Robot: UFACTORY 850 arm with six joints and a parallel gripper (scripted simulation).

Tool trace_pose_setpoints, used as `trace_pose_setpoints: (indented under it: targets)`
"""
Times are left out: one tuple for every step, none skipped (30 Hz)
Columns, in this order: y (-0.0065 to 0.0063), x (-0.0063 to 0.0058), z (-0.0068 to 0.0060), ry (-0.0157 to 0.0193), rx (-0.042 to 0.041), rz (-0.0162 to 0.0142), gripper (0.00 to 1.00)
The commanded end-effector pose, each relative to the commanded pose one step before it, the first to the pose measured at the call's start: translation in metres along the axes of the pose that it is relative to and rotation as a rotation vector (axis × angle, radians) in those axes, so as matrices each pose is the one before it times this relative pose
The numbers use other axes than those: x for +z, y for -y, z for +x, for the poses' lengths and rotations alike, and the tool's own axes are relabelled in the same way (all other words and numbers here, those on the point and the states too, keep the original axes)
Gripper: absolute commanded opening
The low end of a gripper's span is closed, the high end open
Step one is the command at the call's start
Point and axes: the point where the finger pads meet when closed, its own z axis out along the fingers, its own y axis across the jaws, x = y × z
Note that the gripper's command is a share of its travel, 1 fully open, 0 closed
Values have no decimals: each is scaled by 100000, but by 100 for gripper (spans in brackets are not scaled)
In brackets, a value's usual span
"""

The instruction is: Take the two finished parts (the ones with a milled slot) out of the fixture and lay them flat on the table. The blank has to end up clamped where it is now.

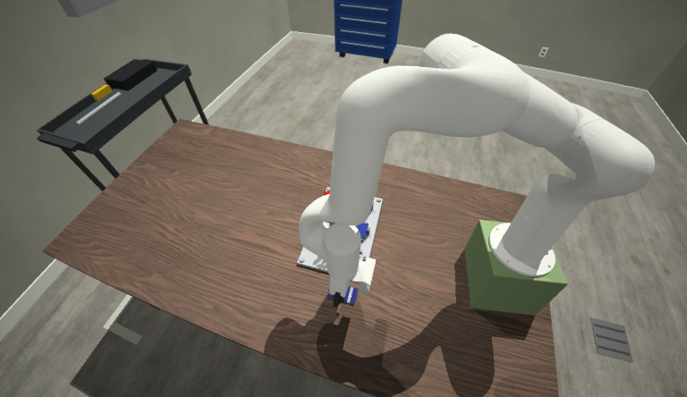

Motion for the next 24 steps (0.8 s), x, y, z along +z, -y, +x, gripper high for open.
trace_pose_setpoints:
  targets:
    - [-44, -2092, -130, -165, -9, -110, 82]
    - [0, -404, 0, 0, 0, 0, 82]
    - [0, -397, 1, -1, 0, -1, 82]
    - [0, -389, 0, 1, 0, 1, 82]
    - [0, -377, 0, 0, 0, 1, 82]
    - [0, -361, 0, 0, 0, 0, 82]
    - [0, -341, 1, -1, 0, -1, 82]
    - [0, -322, -1, 1, 0, 1, 82]
    - [0, -296, 0, 0, 0, 0, 82]
    - [0, 0, 0, 0, 0, 0, 82]
    - [0, 0, 0, 0, 0, 0, 82]
    - [0, -270, 0, 0, 0, 0, 82]
    - [0, -241, 0, 0, 0, 0, 82]
    - [0, -212, 0, 0, 0, 0, 82]
    - [0, -179, 1, -1, 0, -1, 82]
    - [0, -151, -1, 1, 0, 1, 82]
    - [0, -119, 0, 0, 0, 0, 82]
    - [0, -90, 0, 0, 0, 0, 82]
    - [0, -63, 0, 0, 0, 0, 82]
    - [0, -40, 0, 0, 0, 0, 82]
    - [0, -22, 0, 0, 0, 0, 82]
    - [0, -8, 0, 0, 0, 0, 82]
    - [0, -1, 0, 0, 0, 0, 82]
    - [0, 0, 0, 0, 0, 0, 82]
